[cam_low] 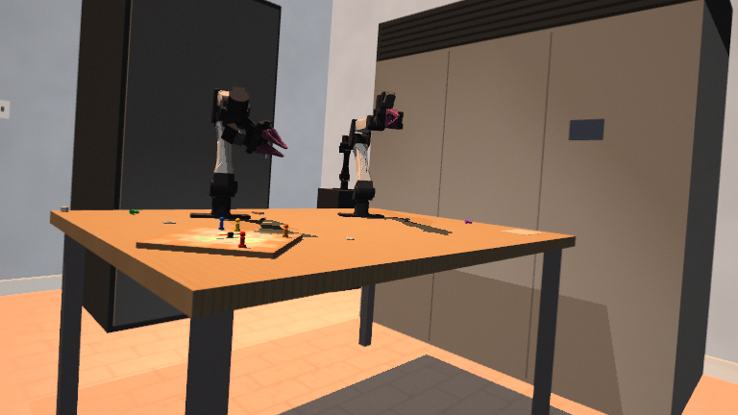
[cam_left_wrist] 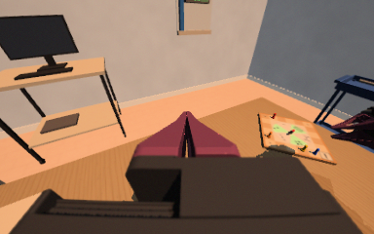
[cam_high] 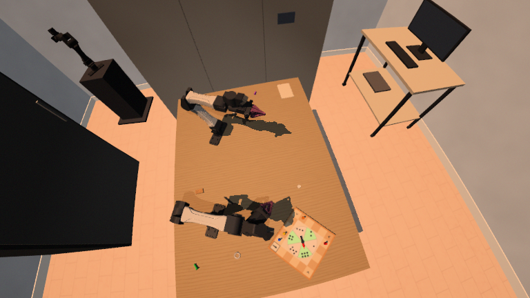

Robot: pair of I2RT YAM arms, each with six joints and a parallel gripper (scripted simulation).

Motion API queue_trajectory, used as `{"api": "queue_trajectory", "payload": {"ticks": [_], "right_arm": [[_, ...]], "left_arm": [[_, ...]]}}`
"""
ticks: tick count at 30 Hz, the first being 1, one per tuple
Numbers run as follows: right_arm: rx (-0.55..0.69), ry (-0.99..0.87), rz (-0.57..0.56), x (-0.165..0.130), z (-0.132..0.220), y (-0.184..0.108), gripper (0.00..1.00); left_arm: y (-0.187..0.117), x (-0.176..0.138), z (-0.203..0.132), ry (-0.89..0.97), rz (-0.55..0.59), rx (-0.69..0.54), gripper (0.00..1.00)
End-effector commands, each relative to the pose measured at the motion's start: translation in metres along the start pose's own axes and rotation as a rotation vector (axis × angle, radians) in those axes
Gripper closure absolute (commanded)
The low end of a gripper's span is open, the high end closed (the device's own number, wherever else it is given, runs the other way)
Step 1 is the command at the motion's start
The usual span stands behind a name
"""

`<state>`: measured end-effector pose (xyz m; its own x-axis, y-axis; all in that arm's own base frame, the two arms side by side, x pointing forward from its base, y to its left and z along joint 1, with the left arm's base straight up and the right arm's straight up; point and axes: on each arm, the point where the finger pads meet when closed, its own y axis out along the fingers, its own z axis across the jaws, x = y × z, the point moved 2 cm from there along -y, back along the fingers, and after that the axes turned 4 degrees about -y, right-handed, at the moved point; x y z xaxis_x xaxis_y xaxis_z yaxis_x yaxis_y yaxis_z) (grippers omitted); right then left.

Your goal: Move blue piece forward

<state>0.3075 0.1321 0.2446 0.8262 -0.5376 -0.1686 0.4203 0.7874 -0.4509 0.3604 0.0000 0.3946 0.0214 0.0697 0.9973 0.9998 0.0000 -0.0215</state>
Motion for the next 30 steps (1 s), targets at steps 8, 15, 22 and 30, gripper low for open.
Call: {"api": "queue_trajectory", "payload": {"ticks": [8, 15, 22, 30], "right_arm": [[-0.061, 0.03, -0.057, 0.013, -0.004, 0.007, 0.73], [-0.268, 0.106, -0.258, 0.051, -0.032, 0.019, 0.73], [-0.419, 0.141, -0.382, 0.074, -0.055, 0.025, 0.73], [-0.701, 0.155, -0.611, 0.109, -0.093, 0.024, 0.73]], "left_arm": [[-0.001, 0.004, 0.0, 0.0, -0.011, -0.001, 1.0], [-0.001, 0.004, 0.0, 0.0, -0.011, -0.001, 1.0], [-0.001, 0.004, 0.0, 0.0, -0.011, -0.001, 1.0], [-0.001, 0.004, 0.0, 0.0, -0.011, -0.001, 1.0]]}}
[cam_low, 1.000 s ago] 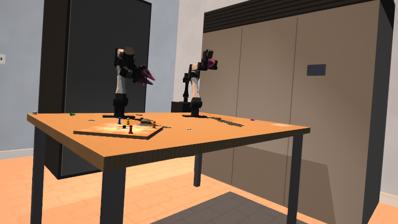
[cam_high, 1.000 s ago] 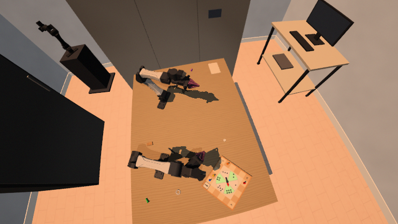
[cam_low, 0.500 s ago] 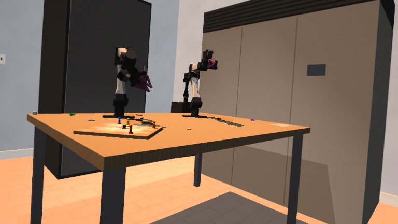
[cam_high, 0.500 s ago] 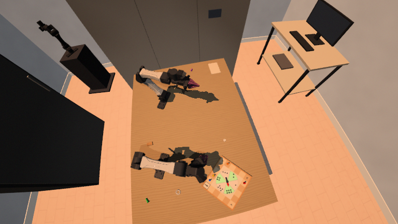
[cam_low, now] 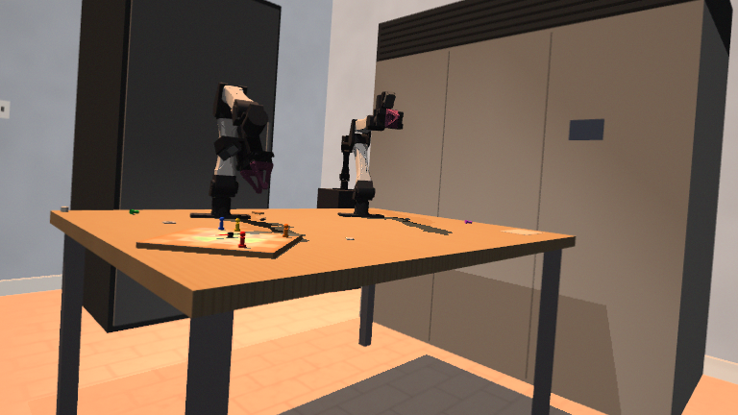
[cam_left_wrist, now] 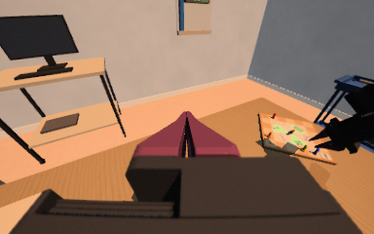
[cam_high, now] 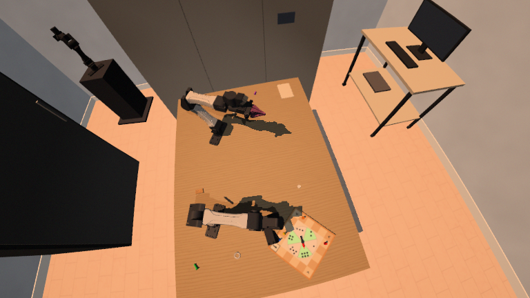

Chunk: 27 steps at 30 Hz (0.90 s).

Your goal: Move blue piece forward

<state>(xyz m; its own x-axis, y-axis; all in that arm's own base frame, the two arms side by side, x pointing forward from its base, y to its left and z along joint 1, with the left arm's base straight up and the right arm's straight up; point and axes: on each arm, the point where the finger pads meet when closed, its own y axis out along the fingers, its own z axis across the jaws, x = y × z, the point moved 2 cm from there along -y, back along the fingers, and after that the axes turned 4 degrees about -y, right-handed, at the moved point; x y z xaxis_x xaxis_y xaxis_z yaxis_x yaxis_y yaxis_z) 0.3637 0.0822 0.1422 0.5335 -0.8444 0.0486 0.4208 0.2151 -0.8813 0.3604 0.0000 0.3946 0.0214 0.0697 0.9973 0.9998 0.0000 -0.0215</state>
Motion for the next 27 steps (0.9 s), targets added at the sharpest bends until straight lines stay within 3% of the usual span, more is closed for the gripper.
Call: {"api": "queue_trajectory", "payload": {"ticks": [1, 6, 8, 16, 25, 27], "right_arm": [[-0.158, 0.015, -0.187, 0.023, -0.009, 0.01, 0.73], [-0.317, -0.007, -0.355, 0.042, -0.021, 0.022, 0.73], [-0.317, -0.007, -0.355, 0.042, -0.021, 0.022, 0.73], [-0.517, -0.085, -0.604, 0.065, -0.031, 0.028, 0.73], [-0.509, -0.066, -0.576, 0.068, -0.031, 0.031, 0.73], [-0.496, -0.092, -0.556, 0.057, -0.025, 0.036, 0.73]], "left_arm": [[-0.001, 0.004, 0.0, 0.0, -0.011, -0.001, 1.0], [-0.001, 0.004, 0.0, 0.0, -0.011, -0.001, 1.0], [-0.001, 0.004, 0.0, 0.0, -0.011, -0.001, 1.0], [-0.001, 0.004, 0.0, 0.0, -0.011, -0.001, 1.0], [-0.001, 0.004, 0.0, 0.0, -0.011, -0.001, 1.0], [-0.001, 0.004, 0.0, 0.0, -0.011, -0.001, 1.0]]}}
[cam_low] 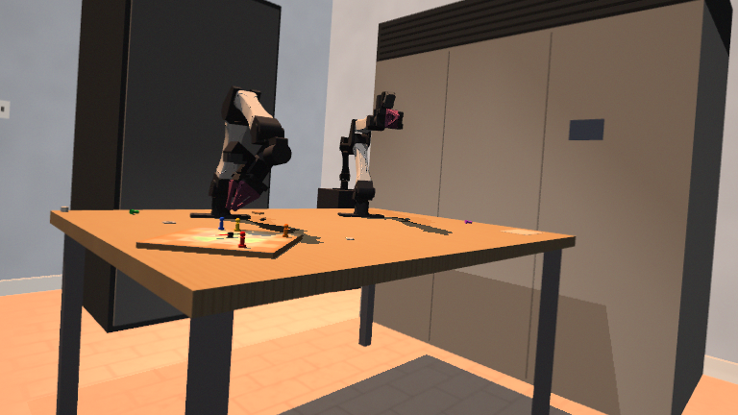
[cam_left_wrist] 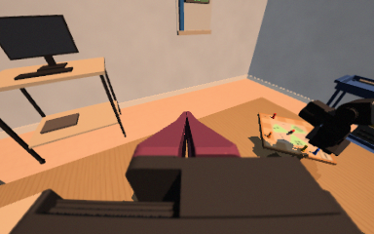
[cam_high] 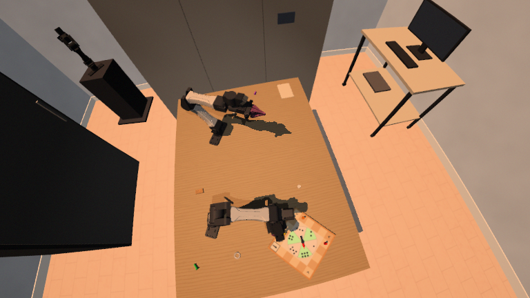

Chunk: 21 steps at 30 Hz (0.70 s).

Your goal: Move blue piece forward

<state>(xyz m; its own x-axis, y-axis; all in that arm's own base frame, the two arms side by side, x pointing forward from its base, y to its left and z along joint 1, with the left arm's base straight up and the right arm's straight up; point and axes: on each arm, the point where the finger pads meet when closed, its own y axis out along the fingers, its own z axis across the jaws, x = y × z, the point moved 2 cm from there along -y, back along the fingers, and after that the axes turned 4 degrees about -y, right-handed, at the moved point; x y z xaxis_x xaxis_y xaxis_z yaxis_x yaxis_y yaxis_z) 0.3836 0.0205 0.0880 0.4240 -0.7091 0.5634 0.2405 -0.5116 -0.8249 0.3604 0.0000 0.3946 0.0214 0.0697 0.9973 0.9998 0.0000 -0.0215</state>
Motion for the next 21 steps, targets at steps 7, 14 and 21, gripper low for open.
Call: {"api": "queue_trajectory", "payload": {"ticks": [7, 14, 21], "right_arm": [[0.027, 0.036, -0.009, 0.011, 0.007, -0.009, 0.73], [0.062, 0.024, -0.017, 0.013, 0.007, -0.015, 0.73], [0.001, -0.013, 0.006, -0.002, -0.002, 0.015, 0.73]], "left_arm": [[-0.001, 0.004, 0.0, 0.0, -0.011, -0.001, 1.0], [-0.001, 0.004, 0.0, 0.0, -0.011, -0.001, 1.0], [-0.001, 0.004, 0.0, 0.0, -0.011, -0.001, 1.0]]}}
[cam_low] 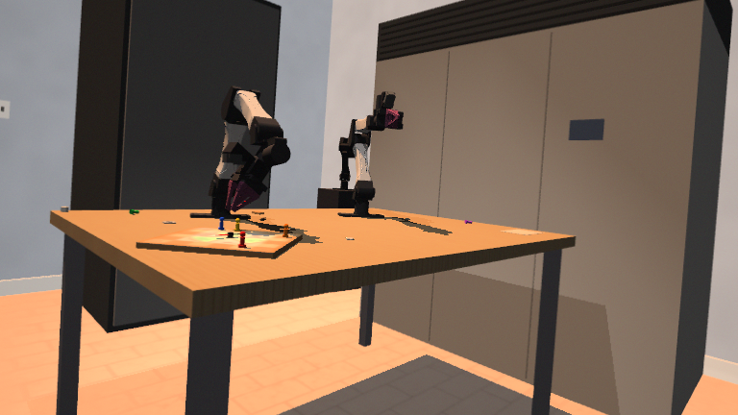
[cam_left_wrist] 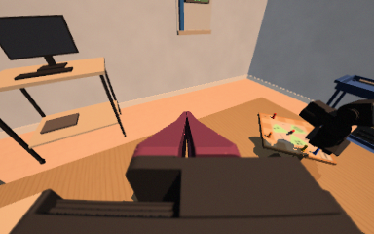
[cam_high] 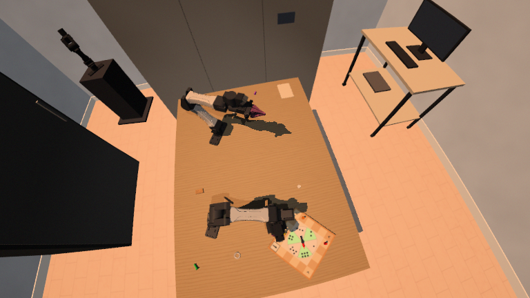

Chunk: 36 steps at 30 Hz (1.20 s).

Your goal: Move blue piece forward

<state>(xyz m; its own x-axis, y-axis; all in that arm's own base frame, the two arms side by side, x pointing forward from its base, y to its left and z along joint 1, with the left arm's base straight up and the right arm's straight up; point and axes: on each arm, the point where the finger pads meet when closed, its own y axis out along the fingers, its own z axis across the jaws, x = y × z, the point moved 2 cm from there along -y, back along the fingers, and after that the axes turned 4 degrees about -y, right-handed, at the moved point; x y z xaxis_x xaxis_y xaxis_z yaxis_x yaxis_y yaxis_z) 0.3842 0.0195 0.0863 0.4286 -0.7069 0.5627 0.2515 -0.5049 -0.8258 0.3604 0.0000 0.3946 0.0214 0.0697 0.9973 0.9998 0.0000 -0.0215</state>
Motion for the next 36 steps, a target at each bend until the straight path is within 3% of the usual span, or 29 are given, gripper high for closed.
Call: {"api": "queue_trajectory", "payload": {"ticks": [1, 11, 13, 25, 28, 30, 34, 35, 36], "right_arm": [[-0.008, -0.005, 0.004, -0.001, -0.002, 0.014, 0.73], [0.001, 0.007, -0.003, 0.004, -0.002, 0.018, 0.73], [-0.016, -0.01, 0.007, -0.004, -0.004, 0.034, 0.73], [-0.002, -0.003, 0.002, 0.0, -0.002, 0.049, 0.73], [0.003, 0.008, -0.005, 0.005, -0.001, 0.044, 0.73], [-0.019, -0.013, 0.008, -0.005, -0.007, 0.059, 0.73], [0.027, 0.003, -0.012, 0.003, 0.002, 0.039, 0.73], [0.032, 0.006, -0.014, 0.005, 0.003, 0.038, 1.0], [0.03, 0.004, -0.013, 0.004, 0.002, 0.038, 1.0]], "left_arm": [[-0.001, 0.004, 0.0, 0.0, -0.011, -0.001, 1.0], [-0.001, 0.004, 0.0, 0.0, -0.011, -0.001, 1.0], [-0.001, 0.004, 0.0, 0.0, -0.011, -0.001, 1.0], [-0.001, 0.004, 0.0, 0.0, -0.011, -0.001, 1.0], [-0.001, 0.004, 0.0, 0.0, -0.011, -0.001, 1.0], [-0.001, 0.004, 0.0, 0.0, -0.011, -0.001, 1.0], [-0.001, 0.004, 0.0, 0.0, -0.011, -0.001, 1.0], [-0.001, 0.004, 0.0, 0.0, -0.011, -0.001, 1.0], [-0.001, 0.004, 0.0, 0.0, -0.011, -0.001, 1.0]]}}
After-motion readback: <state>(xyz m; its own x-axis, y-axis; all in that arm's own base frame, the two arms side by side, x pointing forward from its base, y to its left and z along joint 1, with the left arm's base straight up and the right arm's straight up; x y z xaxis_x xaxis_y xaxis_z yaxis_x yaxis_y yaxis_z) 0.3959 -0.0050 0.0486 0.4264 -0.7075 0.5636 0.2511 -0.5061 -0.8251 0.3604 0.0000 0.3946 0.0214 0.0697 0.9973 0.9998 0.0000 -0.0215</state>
